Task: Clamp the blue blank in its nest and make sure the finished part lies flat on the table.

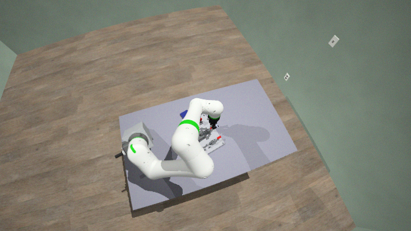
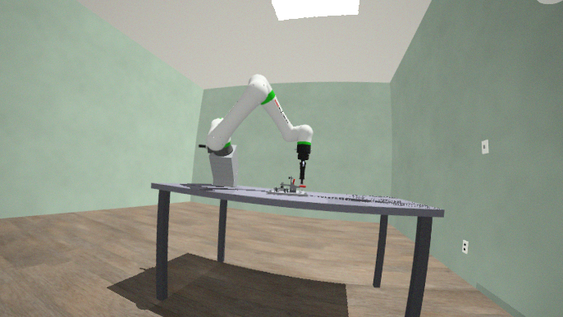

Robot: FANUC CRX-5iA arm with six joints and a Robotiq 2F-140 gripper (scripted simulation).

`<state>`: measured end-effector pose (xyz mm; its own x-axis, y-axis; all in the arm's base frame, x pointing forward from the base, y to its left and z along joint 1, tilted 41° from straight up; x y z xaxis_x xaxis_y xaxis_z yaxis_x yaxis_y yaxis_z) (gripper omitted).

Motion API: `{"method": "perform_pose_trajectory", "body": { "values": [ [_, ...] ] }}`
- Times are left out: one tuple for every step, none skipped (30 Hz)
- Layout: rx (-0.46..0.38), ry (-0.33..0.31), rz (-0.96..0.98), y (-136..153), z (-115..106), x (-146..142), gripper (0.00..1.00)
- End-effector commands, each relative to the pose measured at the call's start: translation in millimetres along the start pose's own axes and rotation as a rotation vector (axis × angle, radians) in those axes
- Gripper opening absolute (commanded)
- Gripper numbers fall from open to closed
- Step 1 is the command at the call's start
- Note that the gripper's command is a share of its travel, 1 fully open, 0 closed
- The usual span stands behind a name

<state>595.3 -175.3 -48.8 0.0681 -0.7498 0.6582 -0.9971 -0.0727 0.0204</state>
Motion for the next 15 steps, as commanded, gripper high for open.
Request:
{"method": "perform_pose_trajectory", "body": {
  "values": [
    [0.000, 0.000, 0.000, -0.1, -0.4, -0.1, 0.00],
    [0.000, 0.000, 0.000, 0.0, -0.6, -0.1, 0.00],
    [0.000, 0.000, 0.000, 0.0, -0.7, -0.1, 0.00],
    [0.000, 0.000, 0.000, 0.1, -0.8, -0.1, 0.00],
    [0.000, 0.000, 0.000, 0.2, -1.0, -0.1, 0.00],
    [0.000, 0.000, 0.000, 0.2, -1.2, -0.1, 0.00],
    [0.000, 0.000, 0.000, 0.3, -1.4, -0.1, 0.00],
    [0.000, 0.000, 0.000, 0.4, -1.7, -0.1, 0.00],
    [0.000, 0.000, 0.000, 0.5, -1.9, -0.1, 0.00],
    [0.000, 0.000, 0.000, 0.6, -2.2, -0.1, 0.00],
    [0.000, 0.000, 0.000, 0.7, -2.5, -0.1, 0.00],
    [0.000, 0.000, 0.000, 0.9, -2.9, -0.1, 0.00],
    [0.000, 0.000, 0.000, 1.0, -3.2, -0.1, 0.00],
    [0.000, 0.000, 0.000, 1.0, -3.2, -0.1, 0.00],
    [0.000, 0.000, 0.000, 1.0, -3.2, -0.1, 0.00]
  ]
}}
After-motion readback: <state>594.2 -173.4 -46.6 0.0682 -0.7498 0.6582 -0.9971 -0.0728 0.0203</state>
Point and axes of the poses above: the point where the finger pads meet when closed, its own z axis out along the fingers, its own x axis across the jaws, y = z × x, the point moved 3 cm from there along -z, back along the fingers, and after that the axes turned 3 degrees about -z, right-handed, at the moved point
